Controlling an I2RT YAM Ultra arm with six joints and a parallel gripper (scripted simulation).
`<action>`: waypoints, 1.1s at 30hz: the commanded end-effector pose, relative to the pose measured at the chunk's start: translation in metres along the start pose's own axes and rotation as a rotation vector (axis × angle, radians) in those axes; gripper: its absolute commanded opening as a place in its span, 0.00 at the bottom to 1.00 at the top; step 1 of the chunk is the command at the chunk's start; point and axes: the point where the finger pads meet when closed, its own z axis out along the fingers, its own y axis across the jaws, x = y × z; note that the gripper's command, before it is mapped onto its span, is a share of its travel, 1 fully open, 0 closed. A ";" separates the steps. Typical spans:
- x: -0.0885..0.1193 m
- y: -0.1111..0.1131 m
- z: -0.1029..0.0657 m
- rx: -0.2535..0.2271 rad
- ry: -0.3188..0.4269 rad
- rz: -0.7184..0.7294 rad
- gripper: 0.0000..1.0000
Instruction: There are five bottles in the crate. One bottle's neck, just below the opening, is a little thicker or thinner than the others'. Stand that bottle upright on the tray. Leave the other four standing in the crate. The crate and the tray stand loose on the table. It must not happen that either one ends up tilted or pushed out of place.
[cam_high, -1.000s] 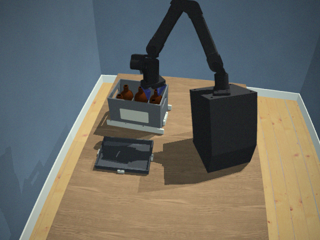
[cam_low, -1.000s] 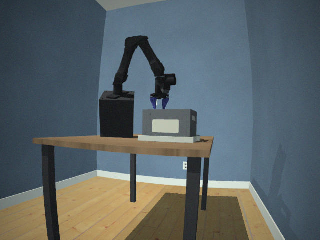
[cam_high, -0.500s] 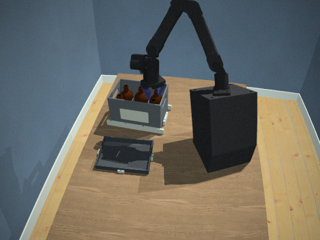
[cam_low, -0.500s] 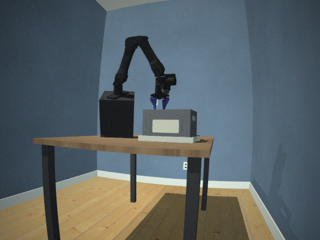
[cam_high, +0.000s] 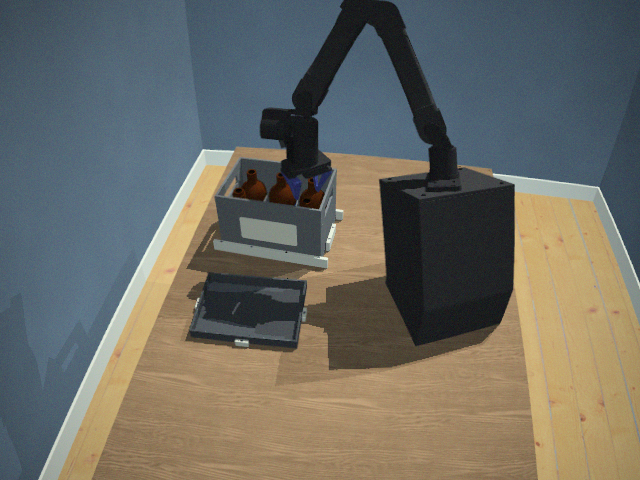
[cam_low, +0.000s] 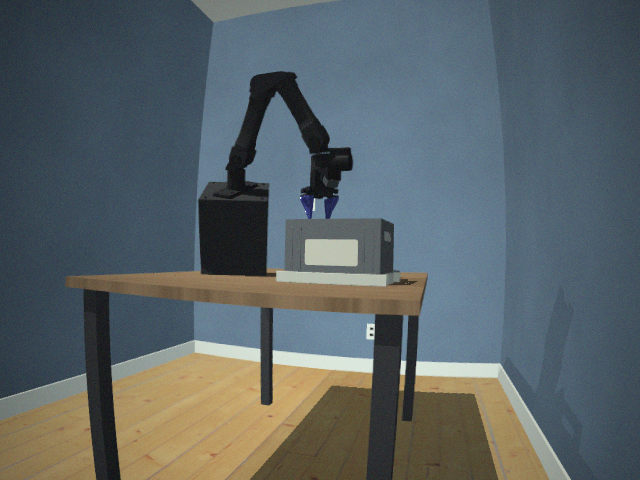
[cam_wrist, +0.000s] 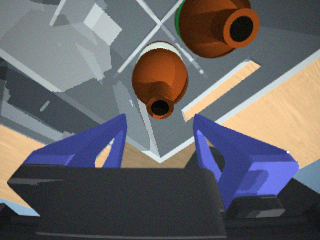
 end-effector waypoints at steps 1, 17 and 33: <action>-0.002 0.001 0.001 -0.005 -0.010 -0.001 0.61; 0.005 -0.004 0.009 0.013 0.008 -0.010 0.61; 0.003 -0.003 0.022 0.009 0.005 -0.007 0.61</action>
